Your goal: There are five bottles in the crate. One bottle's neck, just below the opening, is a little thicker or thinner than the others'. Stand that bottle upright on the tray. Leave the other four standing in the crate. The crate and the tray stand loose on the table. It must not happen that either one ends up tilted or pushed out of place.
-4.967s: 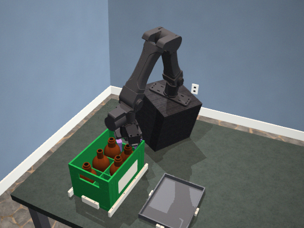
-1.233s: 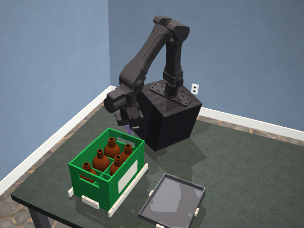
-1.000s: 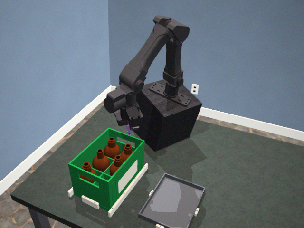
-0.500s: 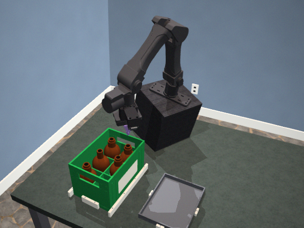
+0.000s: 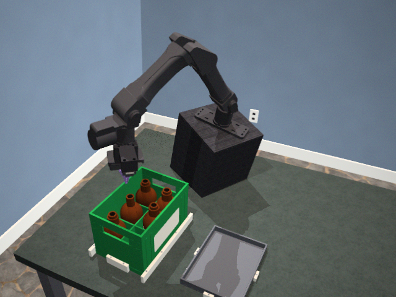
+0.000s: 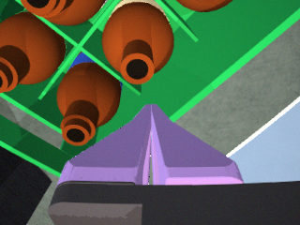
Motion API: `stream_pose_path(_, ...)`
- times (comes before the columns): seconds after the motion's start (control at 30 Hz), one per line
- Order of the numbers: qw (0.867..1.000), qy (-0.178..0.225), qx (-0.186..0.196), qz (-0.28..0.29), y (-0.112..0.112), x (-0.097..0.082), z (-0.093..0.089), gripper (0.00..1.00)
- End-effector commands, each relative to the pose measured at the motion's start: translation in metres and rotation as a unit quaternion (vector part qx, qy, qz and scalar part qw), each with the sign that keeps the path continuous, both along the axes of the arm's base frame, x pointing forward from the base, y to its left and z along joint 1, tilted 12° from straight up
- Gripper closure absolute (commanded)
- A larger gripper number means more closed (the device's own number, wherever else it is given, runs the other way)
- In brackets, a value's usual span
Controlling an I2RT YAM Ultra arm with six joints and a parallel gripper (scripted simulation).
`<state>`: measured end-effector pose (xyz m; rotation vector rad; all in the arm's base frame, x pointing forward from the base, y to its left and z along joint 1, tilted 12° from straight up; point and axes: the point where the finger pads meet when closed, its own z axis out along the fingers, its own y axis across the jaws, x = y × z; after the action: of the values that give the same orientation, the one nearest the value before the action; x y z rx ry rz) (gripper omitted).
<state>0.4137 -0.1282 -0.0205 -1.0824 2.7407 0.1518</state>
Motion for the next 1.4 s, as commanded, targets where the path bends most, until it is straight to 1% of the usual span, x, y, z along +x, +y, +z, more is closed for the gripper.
stream_pose_path(0.0,1.0,0.004,0.009,0.024,0.009,0.0027,0.0182,1.0)
stream_pose_path(0.6,1.0,0.004,0.009,0.024,0.009,0.0027,0.0182,1.0)
stream_pose_path(0.63,1.0,-0.005,0.005,0.012,-0.0002,0.0024,0.0263,0.39)
stream_pose_path(1.37,1.0,-0.005,0.005,0.015,0.002,0.0031,0.0263,0.39)
